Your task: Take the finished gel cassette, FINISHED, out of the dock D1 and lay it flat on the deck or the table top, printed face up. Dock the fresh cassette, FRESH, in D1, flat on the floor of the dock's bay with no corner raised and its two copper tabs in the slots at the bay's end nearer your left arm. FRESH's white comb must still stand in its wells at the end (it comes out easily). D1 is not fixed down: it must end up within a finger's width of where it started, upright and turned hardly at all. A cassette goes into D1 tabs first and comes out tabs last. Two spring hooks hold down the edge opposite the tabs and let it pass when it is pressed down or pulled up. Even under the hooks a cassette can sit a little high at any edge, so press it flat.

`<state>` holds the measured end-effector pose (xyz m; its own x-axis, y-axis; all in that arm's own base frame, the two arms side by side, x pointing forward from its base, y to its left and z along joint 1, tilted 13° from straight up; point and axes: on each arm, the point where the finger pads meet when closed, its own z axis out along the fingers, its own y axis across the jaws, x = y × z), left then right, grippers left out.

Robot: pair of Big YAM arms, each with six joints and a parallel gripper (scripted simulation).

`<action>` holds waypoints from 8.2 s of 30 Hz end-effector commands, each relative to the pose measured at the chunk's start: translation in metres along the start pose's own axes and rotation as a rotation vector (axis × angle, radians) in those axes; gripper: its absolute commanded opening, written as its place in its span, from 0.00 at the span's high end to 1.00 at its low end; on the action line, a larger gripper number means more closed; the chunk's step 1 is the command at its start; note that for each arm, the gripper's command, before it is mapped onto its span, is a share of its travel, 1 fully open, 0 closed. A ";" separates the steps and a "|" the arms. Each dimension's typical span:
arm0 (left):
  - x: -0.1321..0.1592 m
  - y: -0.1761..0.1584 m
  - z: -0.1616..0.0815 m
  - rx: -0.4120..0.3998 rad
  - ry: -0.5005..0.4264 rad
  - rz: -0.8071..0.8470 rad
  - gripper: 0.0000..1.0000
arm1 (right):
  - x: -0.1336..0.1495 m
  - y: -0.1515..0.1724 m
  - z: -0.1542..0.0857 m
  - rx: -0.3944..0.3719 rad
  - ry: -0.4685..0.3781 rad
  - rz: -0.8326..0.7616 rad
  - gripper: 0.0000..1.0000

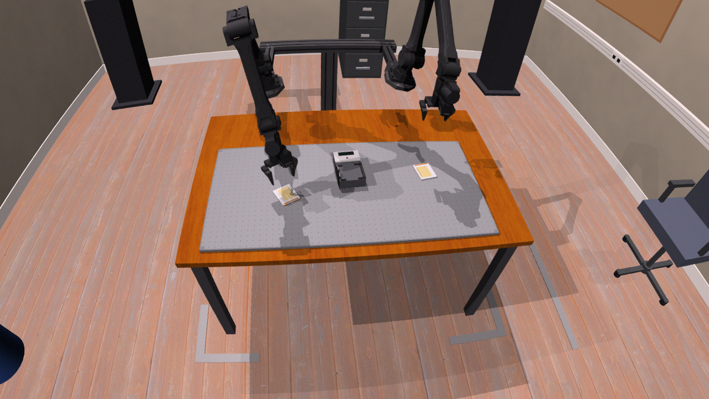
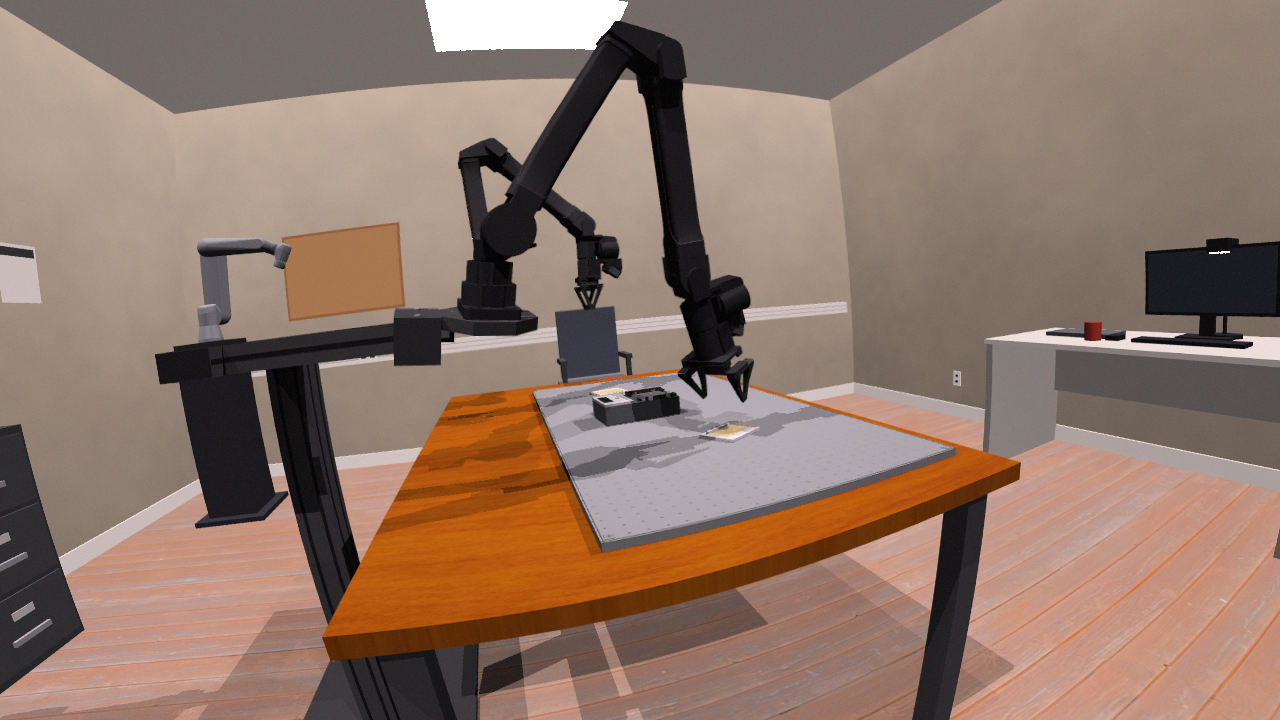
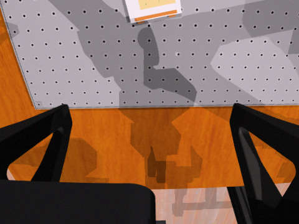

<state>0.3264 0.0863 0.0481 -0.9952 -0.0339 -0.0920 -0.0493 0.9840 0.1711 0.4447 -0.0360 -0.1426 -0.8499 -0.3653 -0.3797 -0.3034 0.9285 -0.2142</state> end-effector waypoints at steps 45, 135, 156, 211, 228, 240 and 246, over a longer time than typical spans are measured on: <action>-0.017 0.000 -0.013 -0.005 -0.033 -0.004 0.00 | -0.004 -0.008 0.024 0.014 -0.028 0.005 0.02; -0.017 0.000 -0.013 -0.005 -0.033 -0.004 0.00 | 0.012 -0.009 0.060 0.013 -0.024 -0.002 0.02; -0.017 0.000 -0.013 -0.005 -0.033 -0.004 0.00 | 0.015 -0.008 0.066 0.012 -0.021 -0.001 0.02; -0.017 0.000 -0.013 -0.005 -0.033 -0.004 0.00 | 0.020 -0.007 0.073 0.003 -0.008 0.001 1.00; -0.017 0.000 -0.013 -0.005 -0.033 -0.004 0.00 | 0.020 -0.001 0.066 0.003 -0.008 0.001 1.00; -0.017 0.000 -0.013 -0.005 -0.033 -0.004 0.00 | 0.019 -0.001 0.063 0.001 -0.001 0.002 1.00; -0.017 0.000 -0.013 -0.005 -0.033 -0.004 0.00 | 0.017 -0.001 0.058 0.001 -0.001 0.002 1.00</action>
<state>0.3264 0.0863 0.0481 -0.9952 -0.0339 -0.0920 -0.0493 0.9840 0.1711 0.4544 -0.0493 -0.2123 -0.8508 -0.3637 -0.3794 -0.3025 0.9292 -0.2125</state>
